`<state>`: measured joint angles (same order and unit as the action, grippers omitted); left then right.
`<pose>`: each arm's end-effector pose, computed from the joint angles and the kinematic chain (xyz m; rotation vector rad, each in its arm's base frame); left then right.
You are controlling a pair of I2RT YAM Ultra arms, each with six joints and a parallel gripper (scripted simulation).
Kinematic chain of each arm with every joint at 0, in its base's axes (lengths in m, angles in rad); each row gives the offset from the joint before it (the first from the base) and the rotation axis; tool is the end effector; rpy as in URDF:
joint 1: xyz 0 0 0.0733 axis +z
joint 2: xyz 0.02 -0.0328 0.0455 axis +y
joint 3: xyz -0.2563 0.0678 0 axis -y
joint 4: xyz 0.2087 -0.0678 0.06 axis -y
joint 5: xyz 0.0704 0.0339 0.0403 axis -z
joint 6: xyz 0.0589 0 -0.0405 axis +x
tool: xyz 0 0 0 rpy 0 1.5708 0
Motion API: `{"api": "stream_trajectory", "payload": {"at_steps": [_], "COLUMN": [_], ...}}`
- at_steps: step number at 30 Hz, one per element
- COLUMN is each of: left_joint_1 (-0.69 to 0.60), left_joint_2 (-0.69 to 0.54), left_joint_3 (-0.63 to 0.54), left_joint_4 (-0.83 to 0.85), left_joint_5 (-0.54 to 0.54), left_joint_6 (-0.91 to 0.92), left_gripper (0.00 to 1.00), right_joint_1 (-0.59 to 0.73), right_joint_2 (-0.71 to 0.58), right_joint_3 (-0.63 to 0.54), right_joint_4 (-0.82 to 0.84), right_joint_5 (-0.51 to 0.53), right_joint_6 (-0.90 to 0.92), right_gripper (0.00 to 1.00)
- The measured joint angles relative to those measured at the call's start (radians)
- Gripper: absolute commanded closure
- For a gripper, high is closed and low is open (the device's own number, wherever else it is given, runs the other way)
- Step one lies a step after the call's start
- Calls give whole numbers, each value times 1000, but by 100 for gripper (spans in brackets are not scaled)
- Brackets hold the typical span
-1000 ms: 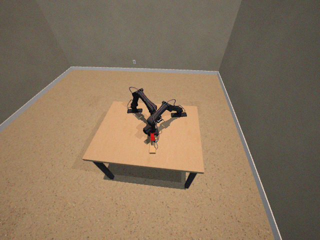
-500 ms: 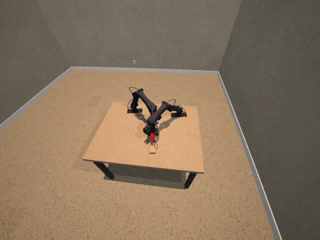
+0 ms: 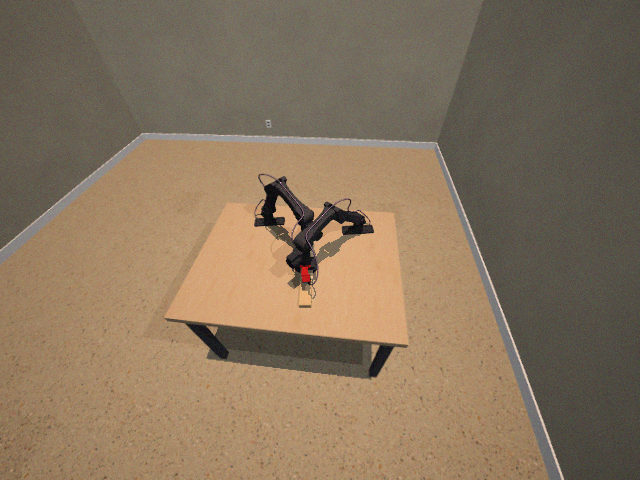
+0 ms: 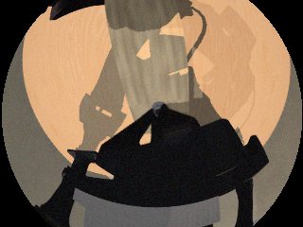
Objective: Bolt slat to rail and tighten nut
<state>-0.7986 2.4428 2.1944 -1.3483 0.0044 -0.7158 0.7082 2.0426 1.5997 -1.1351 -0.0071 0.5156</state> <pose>0.3004 -0.3073 0.1613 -0.1290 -3.1170 -0.0228 0.2646 0.2286 0.1826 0.3011 -3.1171 -0.0026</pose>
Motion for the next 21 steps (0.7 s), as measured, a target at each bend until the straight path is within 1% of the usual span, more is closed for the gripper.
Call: {"api": "stream_trajectory", "payload": {"at_steps": [10,21], "left_joint_1": [0,0], "left_joint_2": [0,0], "left_joint_3": [0,0], "left_joint_4": [0,0], "left_joint_5": [0,0], "left_joint_6": [0,0], "left_gripper": [28,28], "right_joint_1": [0,0], "right_joint_2": [0,0], "right_joint_3": [0,0], "right_joint_4": [1,3], "right_joint_5": [-3,-5], "right_joint_6": [333,739], "right_gripper": [89,89]}}
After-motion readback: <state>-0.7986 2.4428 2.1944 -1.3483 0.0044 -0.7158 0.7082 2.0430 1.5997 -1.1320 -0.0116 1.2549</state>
